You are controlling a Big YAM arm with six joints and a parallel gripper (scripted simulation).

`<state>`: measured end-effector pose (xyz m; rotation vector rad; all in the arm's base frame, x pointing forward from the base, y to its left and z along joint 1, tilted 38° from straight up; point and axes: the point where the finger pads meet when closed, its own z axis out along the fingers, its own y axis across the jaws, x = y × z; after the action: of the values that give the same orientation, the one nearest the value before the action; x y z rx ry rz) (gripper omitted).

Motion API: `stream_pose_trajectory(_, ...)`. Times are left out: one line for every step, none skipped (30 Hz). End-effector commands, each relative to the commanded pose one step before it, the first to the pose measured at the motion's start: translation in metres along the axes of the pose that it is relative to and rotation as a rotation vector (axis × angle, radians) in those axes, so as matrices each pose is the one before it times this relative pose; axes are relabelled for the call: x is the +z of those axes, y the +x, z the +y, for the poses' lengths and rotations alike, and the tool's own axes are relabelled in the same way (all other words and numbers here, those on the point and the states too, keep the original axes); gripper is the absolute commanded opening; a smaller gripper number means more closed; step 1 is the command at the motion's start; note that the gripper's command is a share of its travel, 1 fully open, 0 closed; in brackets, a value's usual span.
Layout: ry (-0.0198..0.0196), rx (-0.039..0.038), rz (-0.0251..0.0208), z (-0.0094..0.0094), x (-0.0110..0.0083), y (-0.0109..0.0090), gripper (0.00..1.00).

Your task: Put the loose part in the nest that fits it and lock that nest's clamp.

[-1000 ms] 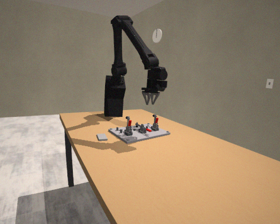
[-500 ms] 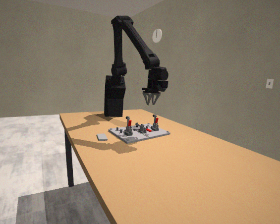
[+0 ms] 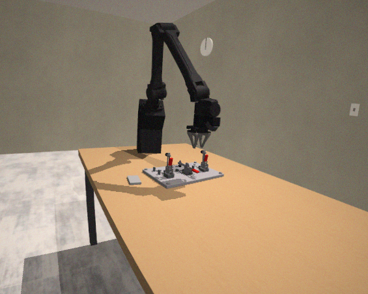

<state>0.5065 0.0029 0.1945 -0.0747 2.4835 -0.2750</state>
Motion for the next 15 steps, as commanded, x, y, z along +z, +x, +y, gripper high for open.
stream_pose_trajectory(0.00522, -0.00902, 0.01859, -0.00236, 0.03103, 0.00765, 0.45)
stream_pose_trajectory(-0.00003, -0.00001, 0.00009, -0.00001, 0.00577, 0.00012, 0.45)
stream_pose_trajectory(0.00001, -0.00001, 0.00009, -0.00002, 0.00570, 0.00012, 0.45)
stream_pose_trajectory(0.00044, 0.00109, -0.00481, -0.00046, 0.00469, -0.00277, 0.45)
stream_pose_trajectory(0.00063, 0.00154, -0.00692, -0.00065, 0.00420, -0.00401, 0.45)
stream_pose_trajectory(0.00073, 0.00168, -0.00765, -0.00071, 0.00394, -0.00443, 0.45)
stream_pose_trajectory(0.00081, 0.00177, -0.00818, -0.00076, 0.00368, -0.00473, 0.45)
stream_pose_trajectory(0.00038, 0.00093, -0.00591, -0.00033, 0.00384, -0.00336, 0.45)
stream_pose_trajectory(0.00000, 0.00000, 0.00000, 0.00000, 0.00000, 0.00000, 0.45)
stream_pose_trajectory(0.00000, 0.00000, 0.00000, 0.00000, 0.00000, 0.00000, 0.45)
stream_pose_trajectory(-0.01004, -0.01430, -0.00356, 0.00984, 0.00287, -0.00096, 0.45)
stream_pose_trajectory(0.00349, 0.00591, 0.00205, -0.00403, 0.00508, 0.00102, 0.45)
stream_pose_trajectory(0.00536, 0.00614, 0.00224, -0.00450, 0.00475, 0.00105, 0.45)
stream_pose_trajectory(0.00232, 0.00209, 0.00104, -0.00164, 0.00390, 0.00057, 0.45)
stream_pose_trajectory(-0.00035, -0.00009, 0.00028, 0.00009, 0.00325, 0.00028, 0.45)
